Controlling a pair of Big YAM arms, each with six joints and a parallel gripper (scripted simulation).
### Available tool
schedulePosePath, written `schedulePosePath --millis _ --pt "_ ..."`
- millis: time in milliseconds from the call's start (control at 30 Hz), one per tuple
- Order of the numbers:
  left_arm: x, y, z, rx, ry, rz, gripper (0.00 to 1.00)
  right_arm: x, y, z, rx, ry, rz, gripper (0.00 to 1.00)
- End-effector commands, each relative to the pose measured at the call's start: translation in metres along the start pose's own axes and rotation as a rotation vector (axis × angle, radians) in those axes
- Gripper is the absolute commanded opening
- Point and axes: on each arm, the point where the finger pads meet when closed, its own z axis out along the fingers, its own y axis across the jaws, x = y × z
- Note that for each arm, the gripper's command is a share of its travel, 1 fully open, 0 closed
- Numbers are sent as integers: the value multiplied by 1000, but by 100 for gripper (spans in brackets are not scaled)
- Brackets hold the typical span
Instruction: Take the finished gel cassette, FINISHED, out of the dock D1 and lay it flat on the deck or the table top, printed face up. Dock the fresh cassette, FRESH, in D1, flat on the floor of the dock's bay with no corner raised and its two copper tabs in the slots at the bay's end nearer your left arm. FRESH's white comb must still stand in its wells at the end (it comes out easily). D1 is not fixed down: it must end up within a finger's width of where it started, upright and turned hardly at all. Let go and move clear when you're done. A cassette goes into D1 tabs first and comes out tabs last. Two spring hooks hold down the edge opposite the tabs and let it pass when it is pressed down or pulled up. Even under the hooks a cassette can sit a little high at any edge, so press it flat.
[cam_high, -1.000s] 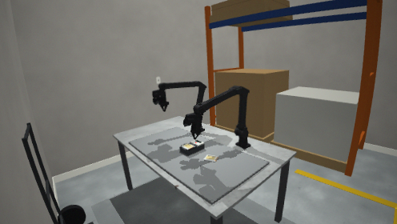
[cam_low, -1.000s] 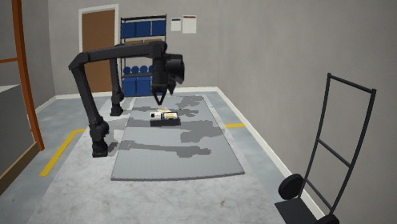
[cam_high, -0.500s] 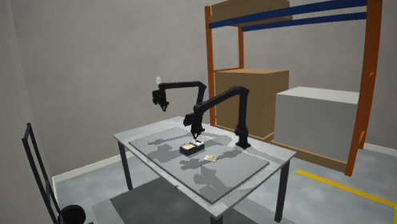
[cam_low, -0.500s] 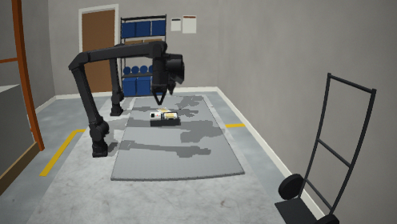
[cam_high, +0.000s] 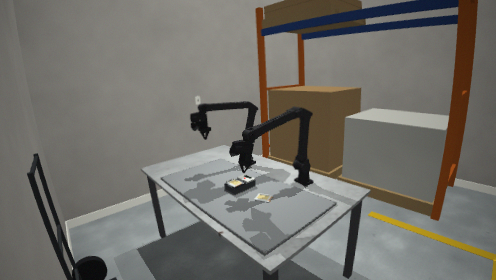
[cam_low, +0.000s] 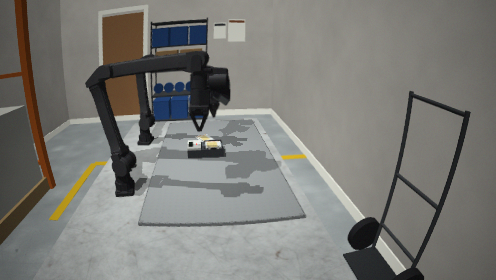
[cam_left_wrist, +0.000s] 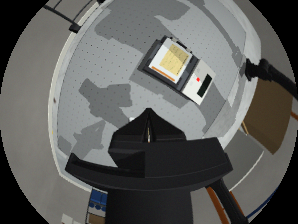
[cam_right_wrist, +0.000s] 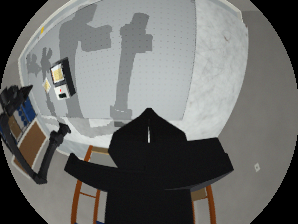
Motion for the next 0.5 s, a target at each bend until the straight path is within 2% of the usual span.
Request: schedulePosePath --millis 0,233,467 --pt "-11 8 -21 -30 -32 13 0 6 2 -5 -1 0 8 0" --pt "-11 8 -21 -30 -32 13 0 6 2 -5 -1 0 8 0" --pt "-36 -7 -2 35 -66 234 0 6 2 -5 -1 0 8 0"
